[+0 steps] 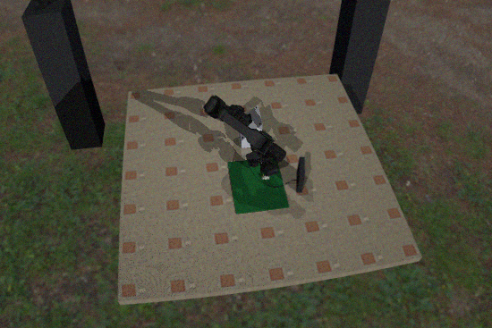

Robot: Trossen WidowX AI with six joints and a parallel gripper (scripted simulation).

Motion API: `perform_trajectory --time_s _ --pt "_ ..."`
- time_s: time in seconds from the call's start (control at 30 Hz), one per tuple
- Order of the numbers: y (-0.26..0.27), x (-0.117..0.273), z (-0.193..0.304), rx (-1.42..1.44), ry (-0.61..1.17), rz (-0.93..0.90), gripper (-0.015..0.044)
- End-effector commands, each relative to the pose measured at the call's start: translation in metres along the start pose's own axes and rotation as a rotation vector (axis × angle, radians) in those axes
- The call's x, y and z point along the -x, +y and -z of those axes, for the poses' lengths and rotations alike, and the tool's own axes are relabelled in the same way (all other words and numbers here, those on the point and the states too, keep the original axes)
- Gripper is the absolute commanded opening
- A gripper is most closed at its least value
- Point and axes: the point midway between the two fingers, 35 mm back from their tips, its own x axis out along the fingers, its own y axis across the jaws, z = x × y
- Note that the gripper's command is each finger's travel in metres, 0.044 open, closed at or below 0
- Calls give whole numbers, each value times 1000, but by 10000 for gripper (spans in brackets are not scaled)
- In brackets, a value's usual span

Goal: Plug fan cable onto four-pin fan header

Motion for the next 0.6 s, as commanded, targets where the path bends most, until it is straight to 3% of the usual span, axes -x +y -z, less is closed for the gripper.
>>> perform_trajectory --time_s 0.0,0.3,0.57 --pt "1 0 6 -117 3 -2 0" --pt "2 -1 14 -370 2 -1 0" --pt "2 -1 14 -379 2 -1 0"
